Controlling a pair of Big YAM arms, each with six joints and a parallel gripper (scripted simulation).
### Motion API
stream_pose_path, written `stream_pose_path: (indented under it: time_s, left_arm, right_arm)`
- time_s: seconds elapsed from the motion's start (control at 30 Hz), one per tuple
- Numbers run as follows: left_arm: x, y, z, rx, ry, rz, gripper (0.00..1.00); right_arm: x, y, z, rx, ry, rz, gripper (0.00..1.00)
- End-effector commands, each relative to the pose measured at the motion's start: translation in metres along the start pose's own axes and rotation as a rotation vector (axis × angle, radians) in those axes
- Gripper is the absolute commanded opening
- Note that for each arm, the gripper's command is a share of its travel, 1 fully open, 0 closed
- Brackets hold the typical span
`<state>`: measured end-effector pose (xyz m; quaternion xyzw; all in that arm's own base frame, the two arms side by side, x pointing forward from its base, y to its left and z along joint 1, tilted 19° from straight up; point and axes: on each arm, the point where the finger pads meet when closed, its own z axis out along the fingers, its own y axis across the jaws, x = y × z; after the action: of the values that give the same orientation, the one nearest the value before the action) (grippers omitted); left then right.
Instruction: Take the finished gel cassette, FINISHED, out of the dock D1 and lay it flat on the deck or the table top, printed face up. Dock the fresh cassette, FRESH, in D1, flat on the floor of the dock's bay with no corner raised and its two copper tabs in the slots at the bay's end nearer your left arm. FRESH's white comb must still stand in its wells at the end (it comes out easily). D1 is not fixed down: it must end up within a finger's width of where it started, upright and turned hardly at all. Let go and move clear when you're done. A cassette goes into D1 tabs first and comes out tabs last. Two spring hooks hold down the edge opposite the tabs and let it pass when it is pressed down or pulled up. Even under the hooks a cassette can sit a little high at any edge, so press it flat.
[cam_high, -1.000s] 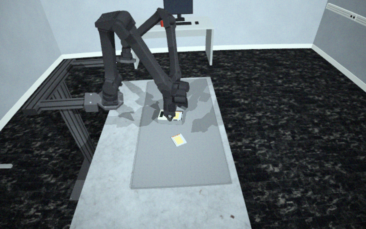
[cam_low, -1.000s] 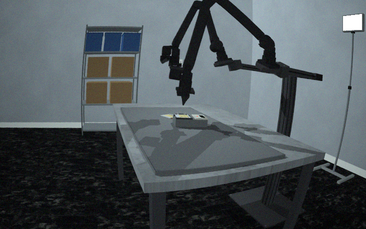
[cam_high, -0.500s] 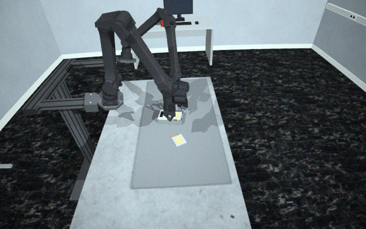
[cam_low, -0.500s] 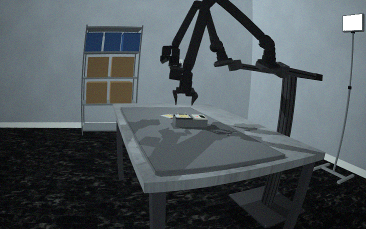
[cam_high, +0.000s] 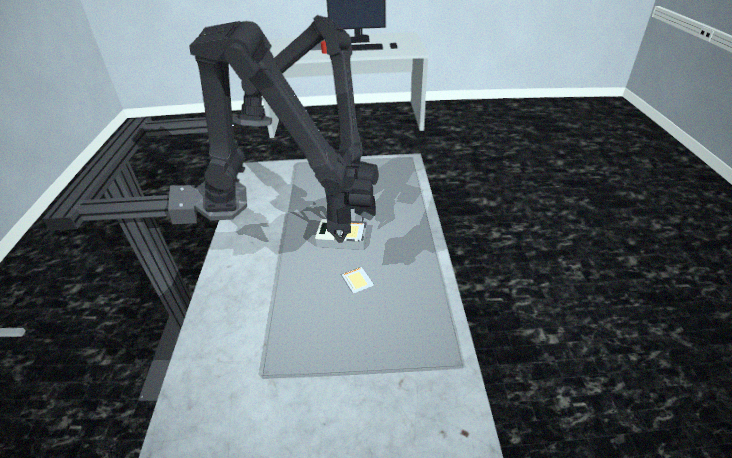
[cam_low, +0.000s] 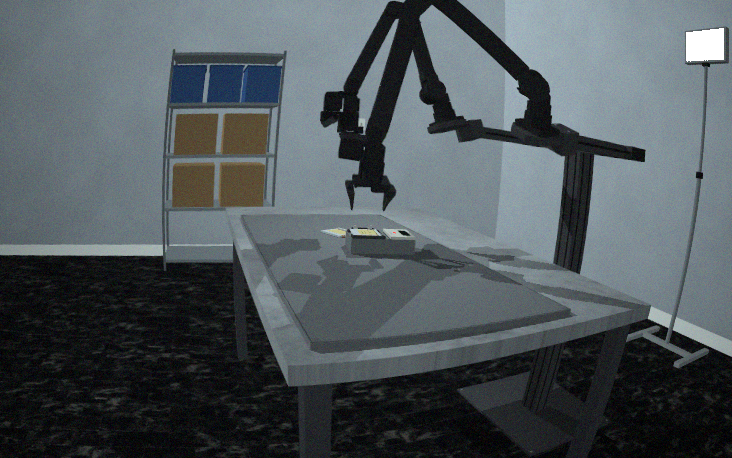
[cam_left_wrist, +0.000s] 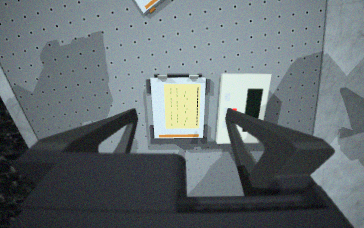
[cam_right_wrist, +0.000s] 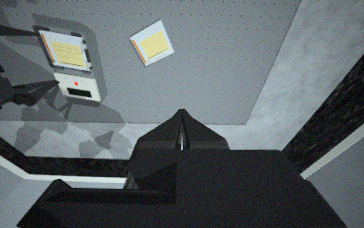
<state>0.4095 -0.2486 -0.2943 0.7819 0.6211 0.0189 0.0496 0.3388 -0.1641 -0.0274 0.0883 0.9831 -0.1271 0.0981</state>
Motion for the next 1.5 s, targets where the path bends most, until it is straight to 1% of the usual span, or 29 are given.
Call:
stream_pose_path:
  time_s: [0.0,0.07,0.1,0.27,0.67,0.7,0.93,1.27,1.47]
  left_arm:
    - [-0.004,0.007,-0.003,-0.022,-0.008,0.002,0.98]
    - [-0.004,0.007,-0.003,-0.022,-0.008,0.002,0.98]
    - [-0.003,0.007,-0.002,-0.037,-0.013,0.003,0.98]
    - [-0.001,0.008,0.005,-0.037,-0.013,0.003,0.98]
    - [-0.001,0.008,0.005,-0.037,-0.013,0.003,0.98]
    - [-0.001,0.007,0.006,-0.022,-0.008,0.004,0.98]
    - [0.003,0.002,0.012,-0.022,-0.008,0.004,0.98]
    - [0.003,0.002,0.012,-0.022,-0.008,0.004,0.98]
    - [0.007,0.002,0.019,-0.019,-0.007,0.002,0.98]
  right_arm:
    - [-0.004,-0.004,-0.004,0.005,-0.008,0.016,0.00]
    - [-0.004,-0.004,-0.004,0.005,-0.008,0.016,0.00]
    - [-0.004,-0.004,-0.004,0.005,-0.008,0.016,0.00]
    - [-0.004,-0.004,-0.004,0.005,-0.008,0.016,0.00]
    - [-0.004,-0.004,-0.004,0.005,-0.008,0.016,0.00]
    - [-0.004,-0.004,-0.004,0.005,-0.008,0.016,0.00]
    - [-0.004,-0.004,-0.004,0.005,-0.008,0.016,0.00]
    - [-0.004,-0.004,-0.004,0.005,-0.008,0.016,0.00]
    - [-0.004,-0.004,-0.004,0.005,-0.008,0.016,0.00]
